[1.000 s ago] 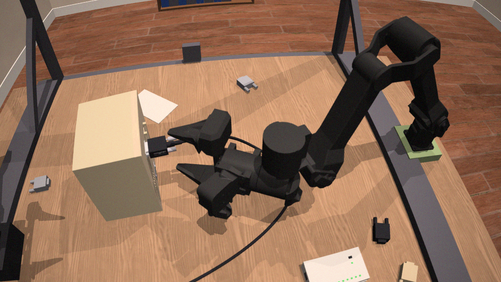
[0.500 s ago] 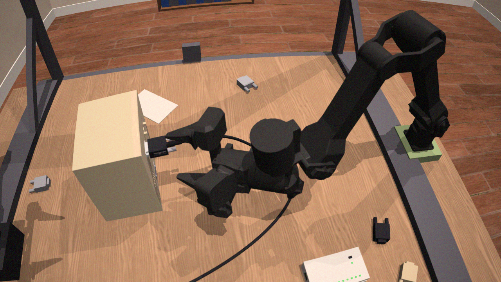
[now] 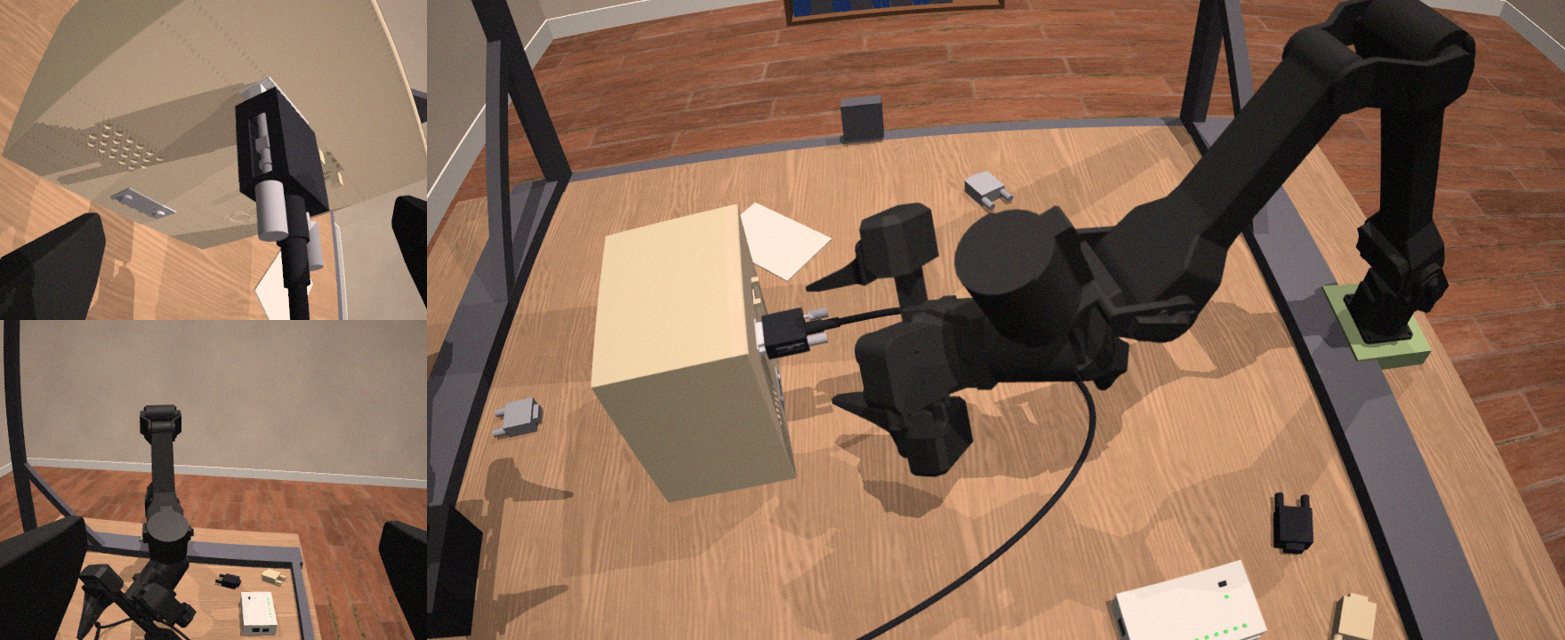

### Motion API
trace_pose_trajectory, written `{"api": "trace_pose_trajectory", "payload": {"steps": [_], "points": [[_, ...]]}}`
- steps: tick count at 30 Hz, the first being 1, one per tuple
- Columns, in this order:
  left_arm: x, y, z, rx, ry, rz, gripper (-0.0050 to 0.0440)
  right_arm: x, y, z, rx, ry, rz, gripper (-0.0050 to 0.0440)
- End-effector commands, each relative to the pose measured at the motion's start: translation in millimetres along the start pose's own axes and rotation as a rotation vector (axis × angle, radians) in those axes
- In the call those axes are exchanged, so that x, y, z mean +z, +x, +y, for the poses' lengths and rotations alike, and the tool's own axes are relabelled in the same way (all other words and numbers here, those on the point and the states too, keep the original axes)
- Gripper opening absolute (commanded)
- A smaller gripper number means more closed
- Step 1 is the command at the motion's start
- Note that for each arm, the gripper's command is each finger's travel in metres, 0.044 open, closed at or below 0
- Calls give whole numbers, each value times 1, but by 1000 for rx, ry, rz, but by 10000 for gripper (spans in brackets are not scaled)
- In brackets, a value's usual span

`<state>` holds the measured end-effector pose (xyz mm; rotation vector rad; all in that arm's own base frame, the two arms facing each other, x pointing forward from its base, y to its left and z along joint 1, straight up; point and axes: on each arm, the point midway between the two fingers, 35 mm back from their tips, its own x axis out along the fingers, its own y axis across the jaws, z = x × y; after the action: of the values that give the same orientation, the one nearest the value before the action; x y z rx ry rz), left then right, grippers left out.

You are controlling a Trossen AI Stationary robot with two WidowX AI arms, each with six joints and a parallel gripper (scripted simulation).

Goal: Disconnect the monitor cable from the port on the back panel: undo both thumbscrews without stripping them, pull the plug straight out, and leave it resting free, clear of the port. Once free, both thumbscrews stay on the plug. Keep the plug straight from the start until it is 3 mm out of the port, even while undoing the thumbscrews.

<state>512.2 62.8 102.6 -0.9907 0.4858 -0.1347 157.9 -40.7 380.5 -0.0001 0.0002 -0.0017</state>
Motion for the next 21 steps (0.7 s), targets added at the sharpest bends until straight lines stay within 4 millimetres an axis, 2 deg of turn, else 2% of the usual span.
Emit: {"api": "trace_pose_trajectory", "payload": {"steps": [1, 12, 14, 18, 21], "points": [[10, -4, -15, -16, 35, -21, 368, 3, 0, 1, 2, -5, -1, 440], [10, -4, -15, -16, 35, -21, 104, 3, 0, 1, 2, -5, -1, 440], [10, -4, -15, -16, 35, -21, 104, 3, 0, 1, 2, -5, -1, 440], [10, -4, -15, -16, 35, -21, 8, 3, 0, 1, 2, -5, -1, 440], [10, -4, -15, -16, 35, -21, 0, 3, 0, 1, 2, -5, -1, 440]]}}
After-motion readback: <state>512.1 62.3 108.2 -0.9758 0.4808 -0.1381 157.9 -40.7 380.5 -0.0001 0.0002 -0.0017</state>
